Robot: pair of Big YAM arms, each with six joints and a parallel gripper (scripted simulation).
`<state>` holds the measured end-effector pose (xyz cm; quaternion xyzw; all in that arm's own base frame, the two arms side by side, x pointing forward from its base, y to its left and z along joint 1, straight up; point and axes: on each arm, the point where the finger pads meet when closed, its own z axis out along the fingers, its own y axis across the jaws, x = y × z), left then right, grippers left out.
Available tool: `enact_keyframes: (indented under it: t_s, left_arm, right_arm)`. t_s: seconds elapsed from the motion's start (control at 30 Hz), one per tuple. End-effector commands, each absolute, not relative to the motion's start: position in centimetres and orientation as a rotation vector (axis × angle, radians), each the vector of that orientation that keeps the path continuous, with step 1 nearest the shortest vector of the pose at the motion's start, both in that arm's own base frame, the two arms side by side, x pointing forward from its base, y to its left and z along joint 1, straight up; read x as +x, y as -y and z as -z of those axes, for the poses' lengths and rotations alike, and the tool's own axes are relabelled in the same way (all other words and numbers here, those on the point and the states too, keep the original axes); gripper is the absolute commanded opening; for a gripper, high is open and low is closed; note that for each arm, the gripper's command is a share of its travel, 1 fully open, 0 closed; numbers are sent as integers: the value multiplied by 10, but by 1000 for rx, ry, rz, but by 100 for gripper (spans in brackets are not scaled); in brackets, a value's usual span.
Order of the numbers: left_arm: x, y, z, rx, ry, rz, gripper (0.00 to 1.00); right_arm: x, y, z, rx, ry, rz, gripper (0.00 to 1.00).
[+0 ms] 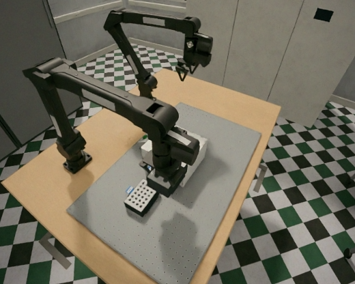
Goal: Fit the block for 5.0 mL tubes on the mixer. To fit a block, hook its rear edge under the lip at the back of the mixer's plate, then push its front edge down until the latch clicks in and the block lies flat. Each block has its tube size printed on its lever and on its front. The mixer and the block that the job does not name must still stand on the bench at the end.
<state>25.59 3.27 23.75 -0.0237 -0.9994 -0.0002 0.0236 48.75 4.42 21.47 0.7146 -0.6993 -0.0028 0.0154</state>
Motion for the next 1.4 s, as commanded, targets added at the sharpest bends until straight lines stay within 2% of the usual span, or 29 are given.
enact_keyframes:
  t_s: [0.0,1.37]
  left_arm:
    - [262,-33,-243,-68,3123,13,100]
    - [272,-35,-259,-66,3169,23,100]
  right_arm:
    - [519,-52,-292,2344,2259,-178,0]
    - [518,-53,-292,2341,2257,-176,0]
